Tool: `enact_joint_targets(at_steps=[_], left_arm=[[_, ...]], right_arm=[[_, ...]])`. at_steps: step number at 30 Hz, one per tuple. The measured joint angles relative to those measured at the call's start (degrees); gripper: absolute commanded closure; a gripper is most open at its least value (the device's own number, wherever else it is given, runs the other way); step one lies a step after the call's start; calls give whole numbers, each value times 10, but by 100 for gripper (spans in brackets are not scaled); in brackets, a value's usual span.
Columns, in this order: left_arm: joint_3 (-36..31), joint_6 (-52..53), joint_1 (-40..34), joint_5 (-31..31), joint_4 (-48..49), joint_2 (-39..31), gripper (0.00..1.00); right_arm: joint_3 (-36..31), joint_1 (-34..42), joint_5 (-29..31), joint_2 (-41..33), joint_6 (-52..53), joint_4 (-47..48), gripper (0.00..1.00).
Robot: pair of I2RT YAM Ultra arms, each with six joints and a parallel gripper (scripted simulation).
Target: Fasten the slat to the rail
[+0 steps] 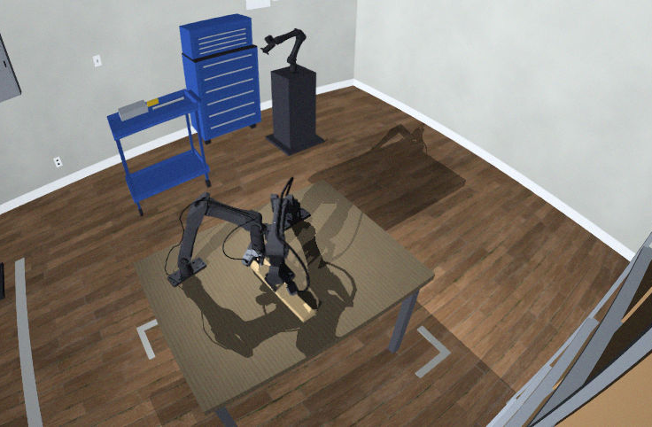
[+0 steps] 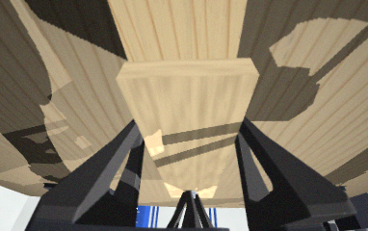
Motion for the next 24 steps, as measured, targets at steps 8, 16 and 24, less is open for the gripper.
enact_joint_targets(at_steps=[8, 16, 24], left_arm=[[0, 0, 0, 0, 0, 0, 28], [0, 0, 0, 0, 0, 0, 28], [0, 0, 0, 0, 0, 0, 28]], right_arm=[[0, 0, 0, 0, 21, 0, 88], [0, 0, 0, 0, 24, 0, 88], [0, 0, 0, 0, 25, 0, 88]])
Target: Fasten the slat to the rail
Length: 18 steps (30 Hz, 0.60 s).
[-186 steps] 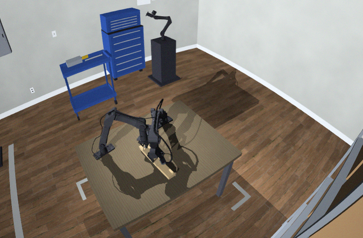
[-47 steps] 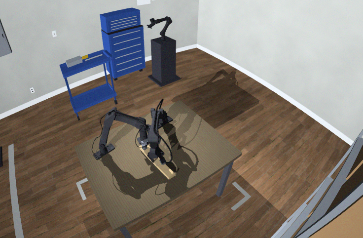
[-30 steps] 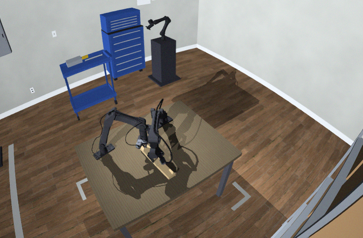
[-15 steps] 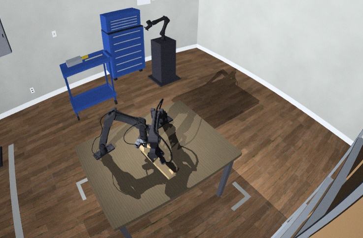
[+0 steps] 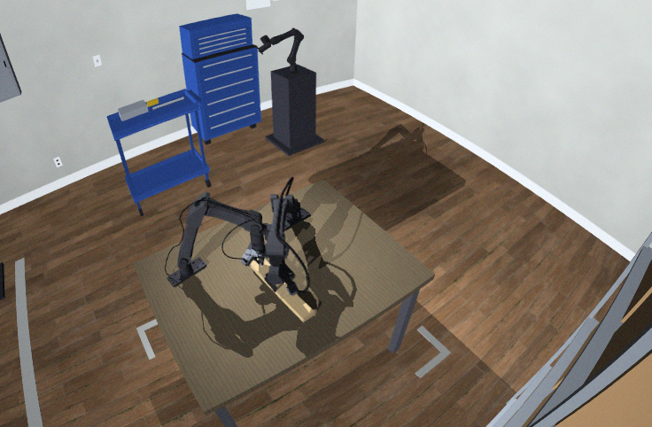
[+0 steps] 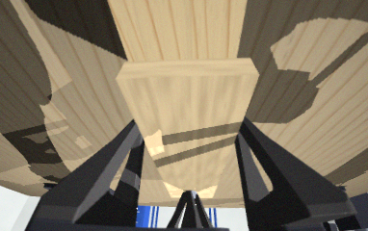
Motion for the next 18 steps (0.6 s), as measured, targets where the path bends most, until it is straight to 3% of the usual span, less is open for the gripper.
enact_joint_targets(at_steps=[3, 5, 18], left_arm=[[0, 0, 0, 0, 0, 0, 28], [0, 0, 0, 0, 0, 0, 28], [0, 0, 0, 0, 0, 0, 28]], right_arm=[[0, 0, 0, 0, 0, 0, 88], [0, 0, 0, 0, 0, 0, 66], [0, 0, 0, 0, 0, 0, 66]])
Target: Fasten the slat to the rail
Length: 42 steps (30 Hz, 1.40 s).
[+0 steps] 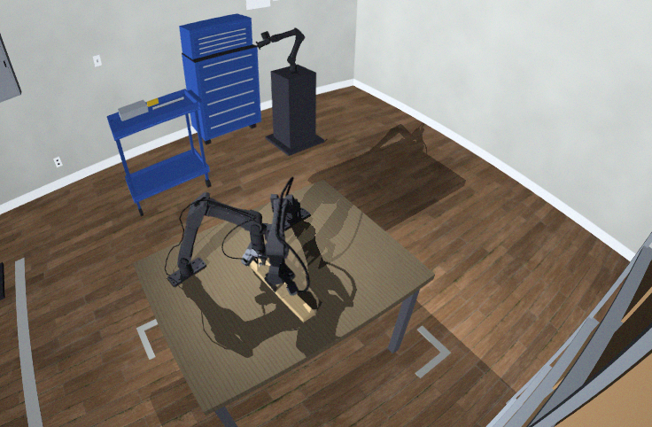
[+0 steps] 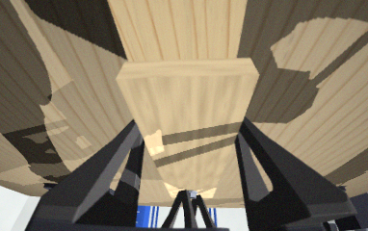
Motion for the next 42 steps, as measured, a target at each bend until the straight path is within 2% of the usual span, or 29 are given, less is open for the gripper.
enact_joint_targets(at_steps=[3, 6, 42], left_arm=[[0, 0, 0, 0, 0, 0, 28], [0, 0, 0, 0, 0, 0, 28], [0, 0, 0, 0, 0, 0, 28]], right_arm=[[0, 0, 0, 0, -5, 0, 66], [0, 0, 0, 0, -53, 0, 66], [0, 0, 0, 0, -995, 0, 66]])
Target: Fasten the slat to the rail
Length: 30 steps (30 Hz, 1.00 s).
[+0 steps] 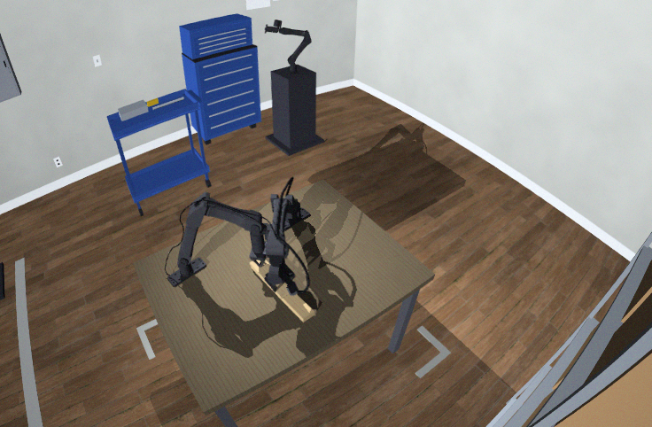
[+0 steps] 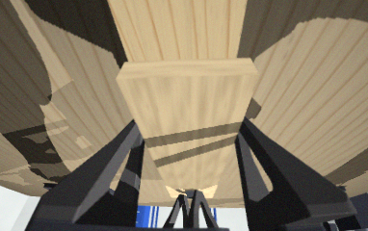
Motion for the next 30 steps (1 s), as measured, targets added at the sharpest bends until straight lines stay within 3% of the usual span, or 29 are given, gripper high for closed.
enact_joint_targets(at_steps=[30], left_arm=[[0, 0, 0, 0, 0, 0, 28]], right_arm=[[0, 0, 4, 0, -754, -3, 66]])
